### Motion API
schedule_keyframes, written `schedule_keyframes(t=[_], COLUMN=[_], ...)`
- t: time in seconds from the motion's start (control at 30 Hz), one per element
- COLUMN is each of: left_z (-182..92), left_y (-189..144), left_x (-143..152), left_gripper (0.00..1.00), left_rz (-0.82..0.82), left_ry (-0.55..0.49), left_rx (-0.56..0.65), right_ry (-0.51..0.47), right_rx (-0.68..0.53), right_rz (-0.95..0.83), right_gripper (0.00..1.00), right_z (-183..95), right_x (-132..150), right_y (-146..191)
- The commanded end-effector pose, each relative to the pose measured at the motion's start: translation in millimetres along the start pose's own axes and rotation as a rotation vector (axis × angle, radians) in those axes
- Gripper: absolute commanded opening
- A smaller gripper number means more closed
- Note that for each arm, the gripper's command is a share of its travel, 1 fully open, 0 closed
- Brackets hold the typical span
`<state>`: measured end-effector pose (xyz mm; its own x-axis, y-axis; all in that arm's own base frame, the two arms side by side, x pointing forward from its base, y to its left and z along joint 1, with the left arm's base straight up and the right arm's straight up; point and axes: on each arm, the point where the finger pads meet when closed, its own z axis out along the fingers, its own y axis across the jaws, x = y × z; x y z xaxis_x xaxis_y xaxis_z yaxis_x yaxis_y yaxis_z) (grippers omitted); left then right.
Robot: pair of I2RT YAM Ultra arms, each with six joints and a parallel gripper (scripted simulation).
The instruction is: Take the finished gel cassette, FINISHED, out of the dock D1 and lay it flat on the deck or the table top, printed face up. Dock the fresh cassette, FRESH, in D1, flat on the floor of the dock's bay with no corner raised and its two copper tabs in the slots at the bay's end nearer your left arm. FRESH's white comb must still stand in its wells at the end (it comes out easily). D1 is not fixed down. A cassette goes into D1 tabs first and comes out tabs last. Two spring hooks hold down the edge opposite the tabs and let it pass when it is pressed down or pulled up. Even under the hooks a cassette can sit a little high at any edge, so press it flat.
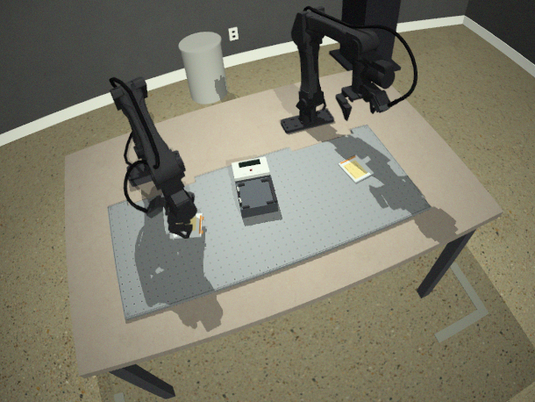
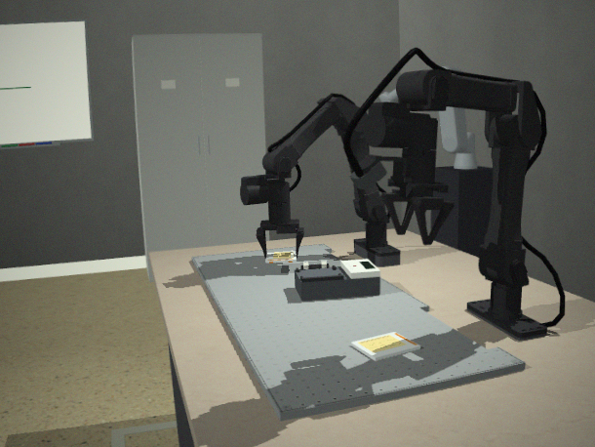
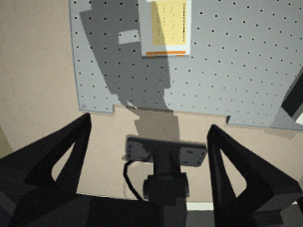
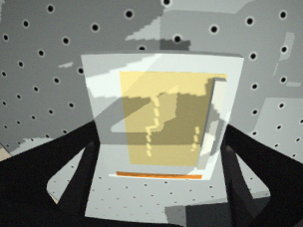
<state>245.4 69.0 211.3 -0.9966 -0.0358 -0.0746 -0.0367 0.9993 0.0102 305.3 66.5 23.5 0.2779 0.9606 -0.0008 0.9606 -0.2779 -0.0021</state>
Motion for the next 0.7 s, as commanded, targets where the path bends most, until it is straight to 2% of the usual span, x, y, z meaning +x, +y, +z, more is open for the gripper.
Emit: schedule_keyframes(t=[0.0,0.67], left_z=[-15.1,-15.1], left_y=[3.7,3.7], left_x=[-2.3,-2.3], left_gripper=[1.0,1.0], left_rz=[-0.005,-0.005], left_ry=[0.017,0.017], left_rx=[0.001,0.001], right_ry=[0.001,0.002], right_rx=[0.002,0.001], right_rz=[-0.015,-0.015], right_gripper=[0.0,0.0], right_z=[7.6,18.4], right_x=[2.9,4.5], right_y=[-2.2,-1.6])
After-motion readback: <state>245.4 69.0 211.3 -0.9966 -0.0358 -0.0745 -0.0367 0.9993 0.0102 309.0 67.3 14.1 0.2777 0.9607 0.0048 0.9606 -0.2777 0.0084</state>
